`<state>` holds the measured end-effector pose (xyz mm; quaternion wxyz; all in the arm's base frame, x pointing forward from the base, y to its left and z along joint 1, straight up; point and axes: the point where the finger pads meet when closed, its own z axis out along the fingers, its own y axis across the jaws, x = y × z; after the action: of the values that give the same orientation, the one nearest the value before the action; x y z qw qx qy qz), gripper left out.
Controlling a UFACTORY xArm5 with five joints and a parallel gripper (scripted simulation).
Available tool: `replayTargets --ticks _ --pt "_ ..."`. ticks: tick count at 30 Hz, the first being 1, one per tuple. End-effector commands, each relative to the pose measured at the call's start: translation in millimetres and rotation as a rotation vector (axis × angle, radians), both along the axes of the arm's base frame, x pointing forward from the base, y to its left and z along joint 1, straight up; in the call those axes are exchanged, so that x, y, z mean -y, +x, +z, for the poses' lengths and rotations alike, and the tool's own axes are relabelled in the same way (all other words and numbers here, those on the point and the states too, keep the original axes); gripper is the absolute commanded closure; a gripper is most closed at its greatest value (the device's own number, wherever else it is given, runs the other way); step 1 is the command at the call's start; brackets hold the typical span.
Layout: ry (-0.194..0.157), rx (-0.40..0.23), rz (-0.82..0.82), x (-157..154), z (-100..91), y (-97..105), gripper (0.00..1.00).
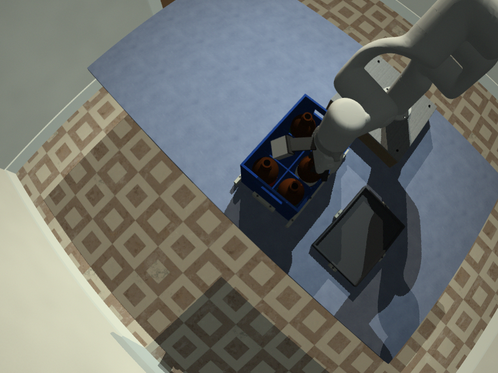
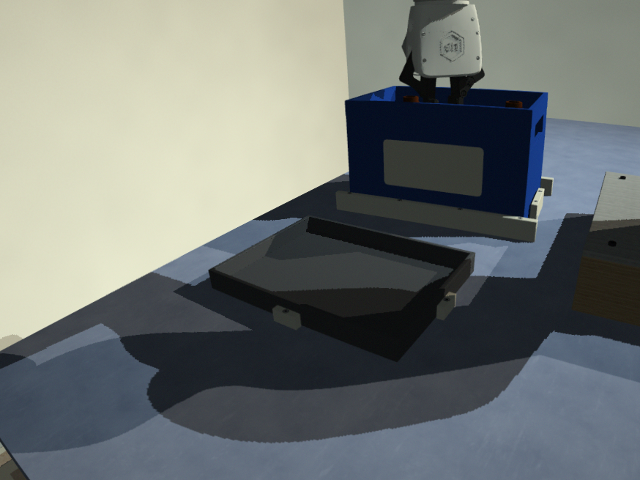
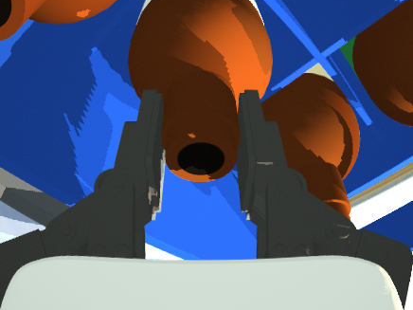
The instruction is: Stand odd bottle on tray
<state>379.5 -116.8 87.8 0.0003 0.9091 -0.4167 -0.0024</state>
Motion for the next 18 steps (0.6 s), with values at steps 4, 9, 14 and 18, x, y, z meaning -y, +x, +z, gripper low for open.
replayTargets --ticks 4,9,14,18 --pt "-0.001 0.003 0.0 0.4 1.2 1.2 1.0" --pt "-0.001 0.003 0.0 0.4 1.2 1.2 1.0" --pt "-0.001 0.003 0.0 0.4 1.2 1.2 0.35" --pt "-0.001 0.003 0.0 0.4 1.2 1.2 0.35"
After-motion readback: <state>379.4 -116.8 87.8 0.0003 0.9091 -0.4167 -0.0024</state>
